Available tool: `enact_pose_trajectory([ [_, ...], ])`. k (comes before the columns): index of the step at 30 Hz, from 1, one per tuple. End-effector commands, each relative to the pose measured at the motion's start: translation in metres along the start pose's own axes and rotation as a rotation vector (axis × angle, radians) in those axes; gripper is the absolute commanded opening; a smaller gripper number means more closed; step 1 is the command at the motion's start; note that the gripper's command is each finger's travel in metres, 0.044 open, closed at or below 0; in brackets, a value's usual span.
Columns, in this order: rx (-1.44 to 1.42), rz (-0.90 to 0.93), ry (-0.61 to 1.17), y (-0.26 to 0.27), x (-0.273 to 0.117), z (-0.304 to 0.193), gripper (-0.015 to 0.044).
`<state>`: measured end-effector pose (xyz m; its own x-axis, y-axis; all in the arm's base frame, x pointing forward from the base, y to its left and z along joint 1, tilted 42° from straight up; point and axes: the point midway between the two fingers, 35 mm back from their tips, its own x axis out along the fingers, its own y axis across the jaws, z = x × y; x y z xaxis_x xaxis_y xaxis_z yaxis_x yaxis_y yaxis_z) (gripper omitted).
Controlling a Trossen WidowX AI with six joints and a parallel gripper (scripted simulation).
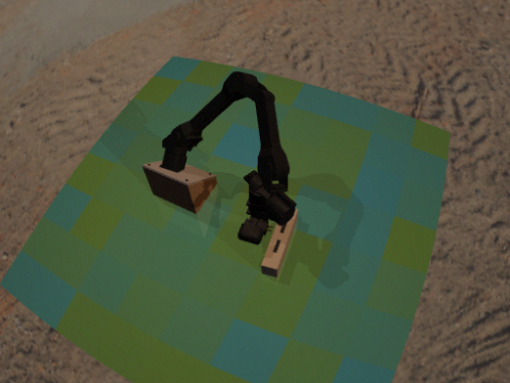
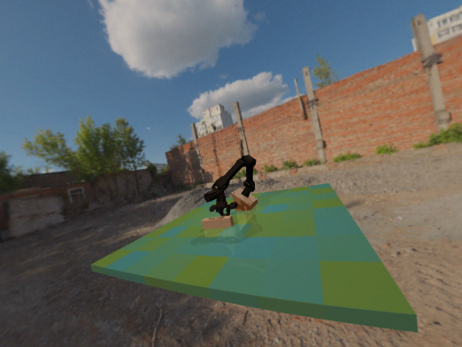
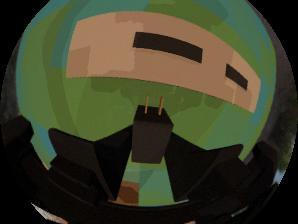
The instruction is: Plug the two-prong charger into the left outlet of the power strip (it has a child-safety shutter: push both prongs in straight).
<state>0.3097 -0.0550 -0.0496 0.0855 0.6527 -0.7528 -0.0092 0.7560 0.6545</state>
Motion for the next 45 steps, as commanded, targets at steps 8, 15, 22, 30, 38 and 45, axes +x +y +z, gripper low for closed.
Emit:
enact_pose_trajectory([
  [8,0.005,0.003,0.000,-0.0004,0.0003,0.0020,0.0000],
  [15,0.005,0.003,0.000,-0.0002,0.0001,0.0038,0.0000],
  [22,0.004,0.003,0.000,-0.0001,0.0000,0.0059,0.0000],
  [30,0.004,0.003,0.000,0.0000,-0.0002,0.0080,0.0000],
  [38,0.004,0.003,0.000,0.0000,-0.0004,0.0101,0.0000],
  [45,0.004,0.003,0.000,0.0000,-0.0005,0.0105,0.0000],
])
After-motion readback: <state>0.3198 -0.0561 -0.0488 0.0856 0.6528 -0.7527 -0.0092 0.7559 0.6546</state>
